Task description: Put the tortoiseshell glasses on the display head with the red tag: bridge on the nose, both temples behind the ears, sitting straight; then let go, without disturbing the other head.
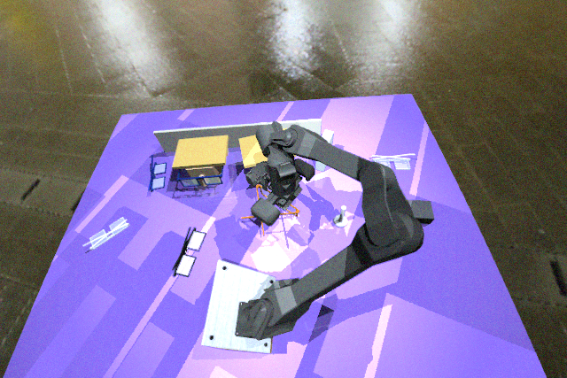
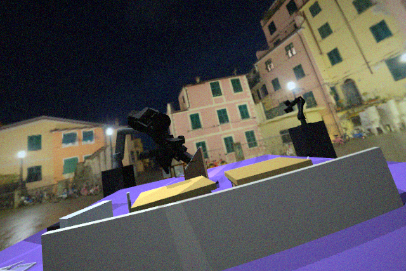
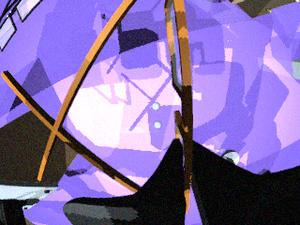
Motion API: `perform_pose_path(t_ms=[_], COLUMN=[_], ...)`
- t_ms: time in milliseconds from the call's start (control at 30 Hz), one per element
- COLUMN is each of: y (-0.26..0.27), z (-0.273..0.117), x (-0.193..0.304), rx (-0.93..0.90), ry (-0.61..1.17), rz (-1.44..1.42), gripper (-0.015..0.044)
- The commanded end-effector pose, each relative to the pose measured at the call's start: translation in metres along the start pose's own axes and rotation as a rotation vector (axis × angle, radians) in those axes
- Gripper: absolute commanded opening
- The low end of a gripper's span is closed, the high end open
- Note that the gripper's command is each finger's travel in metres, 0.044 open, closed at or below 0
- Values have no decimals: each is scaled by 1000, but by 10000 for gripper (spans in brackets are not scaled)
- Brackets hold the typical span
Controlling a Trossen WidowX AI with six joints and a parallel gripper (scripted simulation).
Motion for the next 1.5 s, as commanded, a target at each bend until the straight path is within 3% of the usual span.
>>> perform_pose_path(t_ms=[0,900,1133,1467], y=[-18,-140,-141,-142], z=[-1,-3,5,55], x=[9,154,154,155], rx=[-10,11,11,15], ry=[-11,2,2,4], rz=[53,499,502,502], gripper=[0,0,0,0])
Point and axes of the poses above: the point midway between the two fingers, 35 mm back from their tips, its own z axis out along the fingers, its own y axis across the jaws, x = y × z, the point moved 9 cm from there along -z, back along the fingers, and after that the axes turned 8 degrees about z, right-handed, at the moved point
